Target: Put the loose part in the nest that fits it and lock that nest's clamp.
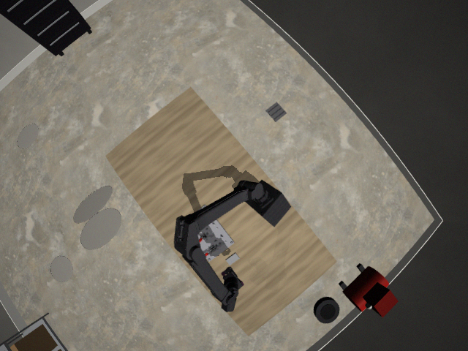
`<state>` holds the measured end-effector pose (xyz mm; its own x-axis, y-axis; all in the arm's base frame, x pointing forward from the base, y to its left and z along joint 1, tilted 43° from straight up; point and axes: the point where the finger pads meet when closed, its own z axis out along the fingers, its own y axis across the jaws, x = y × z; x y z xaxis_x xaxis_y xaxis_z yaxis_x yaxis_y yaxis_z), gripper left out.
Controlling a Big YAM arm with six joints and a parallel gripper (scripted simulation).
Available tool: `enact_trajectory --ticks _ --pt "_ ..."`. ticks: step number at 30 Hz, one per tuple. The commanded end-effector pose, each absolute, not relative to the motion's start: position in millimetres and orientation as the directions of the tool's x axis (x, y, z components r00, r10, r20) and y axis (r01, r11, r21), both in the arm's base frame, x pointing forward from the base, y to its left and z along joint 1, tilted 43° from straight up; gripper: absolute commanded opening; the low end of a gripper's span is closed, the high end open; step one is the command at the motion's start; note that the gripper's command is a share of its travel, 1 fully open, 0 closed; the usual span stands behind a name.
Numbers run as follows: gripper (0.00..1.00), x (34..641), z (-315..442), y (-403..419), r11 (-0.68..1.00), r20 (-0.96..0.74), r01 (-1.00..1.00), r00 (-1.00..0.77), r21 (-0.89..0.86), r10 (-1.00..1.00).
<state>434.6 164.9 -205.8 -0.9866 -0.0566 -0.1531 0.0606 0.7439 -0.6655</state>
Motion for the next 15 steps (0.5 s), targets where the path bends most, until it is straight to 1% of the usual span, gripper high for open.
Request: enact_trajectory --ticks 1,6,15 --pt "0.92 427 -219 172 0.742 -0.146 0.044 -0.987 -0.669 -0.073" --pt "0.92 430 -222 153 0.737 -0.133 0.051 -0.990 -0.674 -0.053" --pt "0.92 436 -233 143 0.738 -0.141 0.056 -0.989 -0.672 -0.052"
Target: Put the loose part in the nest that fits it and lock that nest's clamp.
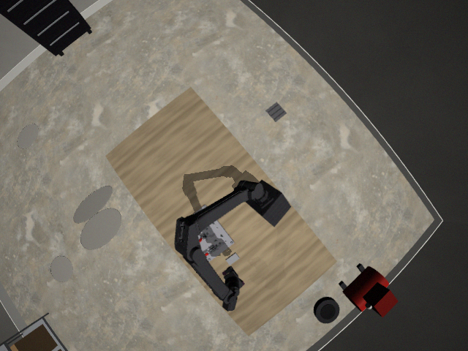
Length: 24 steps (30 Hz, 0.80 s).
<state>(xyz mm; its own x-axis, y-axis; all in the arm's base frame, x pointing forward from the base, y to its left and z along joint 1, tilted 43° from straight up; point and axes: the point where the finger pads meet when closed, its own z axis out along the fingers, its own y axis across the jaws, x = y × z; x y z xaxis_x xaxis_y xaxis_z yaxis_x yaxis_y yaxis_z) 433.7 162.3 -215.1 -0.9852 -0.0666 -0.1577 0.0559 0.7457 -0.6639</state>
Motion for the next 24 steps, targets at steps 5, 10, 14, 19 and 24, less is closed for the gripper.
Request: enact_trajectory --ticks 5,10,14,19,24 --pt "0.92 439 -247 131 0.739 -0.141 0.057 -0.989 -0.672 -0.052" --pt "0.92 440 -265 113 0.737 -0.138 0.054 -0.989 -0.674 -0.053" --pt "0.92 447 -272 109 0.741 -0.147 0.061 -0.988 -0.669 -0.052" --pt "0.92 457 -290 94 0.744 -0.159 0.069 -0.986 -0.665 -0.051" --pt "0.92 459 -309 75 0.743 -0.157 0.068 -0.986 -0.666 -0.051"
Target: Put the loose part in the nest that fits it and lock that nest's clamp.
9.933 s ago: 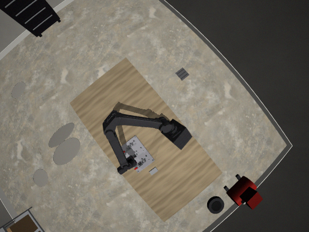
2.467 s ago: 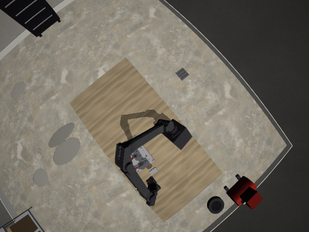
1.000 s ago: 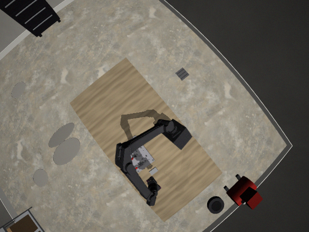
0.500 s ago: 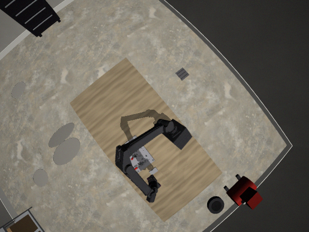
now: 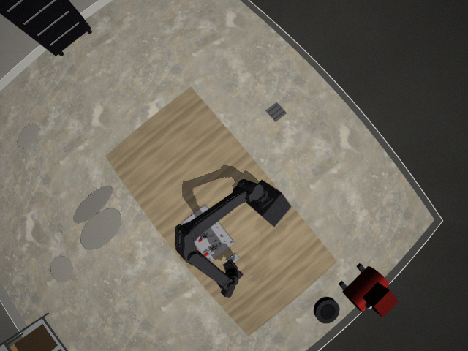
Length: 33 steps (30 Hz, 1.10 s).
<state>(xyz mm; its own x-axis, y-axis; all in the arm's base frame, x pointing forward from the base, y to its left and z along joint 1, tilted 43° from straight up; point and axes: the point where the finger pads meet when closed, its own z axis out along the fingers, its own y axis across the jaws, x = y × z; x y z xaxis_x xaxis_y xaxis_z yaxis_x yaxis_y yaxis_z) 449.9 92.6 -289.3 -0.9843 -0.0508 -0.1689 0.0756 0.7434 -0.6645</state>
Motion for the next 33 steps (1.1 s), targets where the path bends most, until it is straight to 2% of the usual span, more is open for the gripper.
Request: enact_trajectory --ticks 1,33 --pt "0.92 459 -313 72 0.743 -0.157 0.067 -0.986 -0.666 -0.051" --pt "0.92 460 -344 41 0.740 -0.149 0.064 -0.988 -0.669 -0.049"
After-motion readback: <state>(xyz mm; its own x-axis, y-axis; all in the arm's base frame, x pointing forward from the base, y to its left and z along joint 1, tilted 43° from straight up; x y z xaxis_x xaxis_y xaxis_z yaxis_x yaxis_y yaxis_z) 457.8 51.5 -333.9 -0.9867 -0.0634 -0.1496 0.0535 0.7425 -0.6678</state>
